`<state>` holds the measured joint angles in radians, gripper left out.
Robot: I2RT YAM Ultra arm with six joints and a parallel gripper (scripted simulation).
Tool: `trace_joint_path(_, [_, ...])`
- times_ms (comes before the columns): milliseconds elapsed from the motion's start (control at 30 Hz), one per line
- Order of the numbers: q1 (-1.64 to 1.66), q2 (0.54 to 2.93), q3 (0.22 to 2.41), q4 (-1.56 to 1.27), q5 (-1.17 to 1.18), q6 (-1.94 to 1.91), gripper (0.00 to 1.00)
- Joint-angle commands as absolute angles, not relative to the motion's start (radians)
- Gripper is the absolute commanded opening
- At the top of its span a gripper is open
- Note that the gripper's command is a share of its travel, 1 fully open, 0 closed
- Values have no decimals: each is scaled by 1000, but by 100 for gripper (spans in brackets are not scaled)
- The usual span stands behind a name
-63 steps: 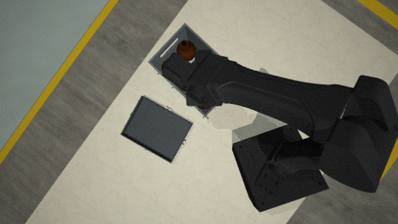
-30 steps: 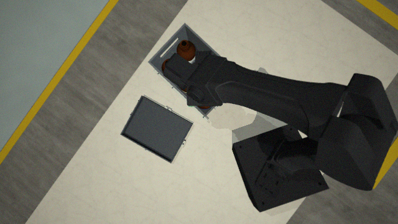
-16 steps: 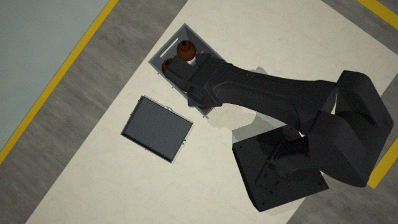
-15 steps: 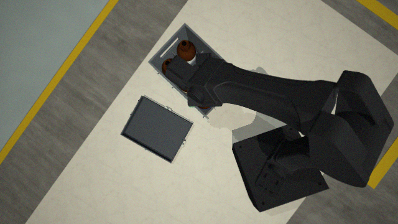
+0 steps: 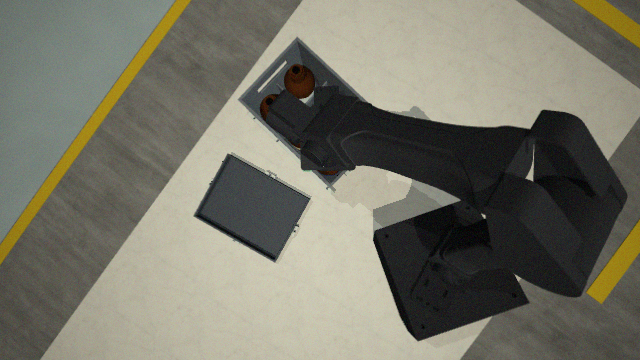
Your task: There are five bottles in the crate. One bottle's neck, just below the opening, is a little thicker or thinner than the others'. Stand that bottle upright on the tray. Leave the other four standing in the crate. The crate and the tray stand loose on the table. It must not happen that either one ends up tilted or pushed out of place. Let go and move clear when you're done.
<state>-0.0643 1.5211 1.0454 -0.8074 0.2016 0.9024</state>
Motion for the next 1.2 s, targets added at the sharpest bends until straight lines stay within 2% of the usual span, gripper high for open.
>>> trace_joint_path(0, [-69,1511,1024,-783,205,896,61])
trace_joint_path(1167, [-67,1520,1038,-777,204,896,61])
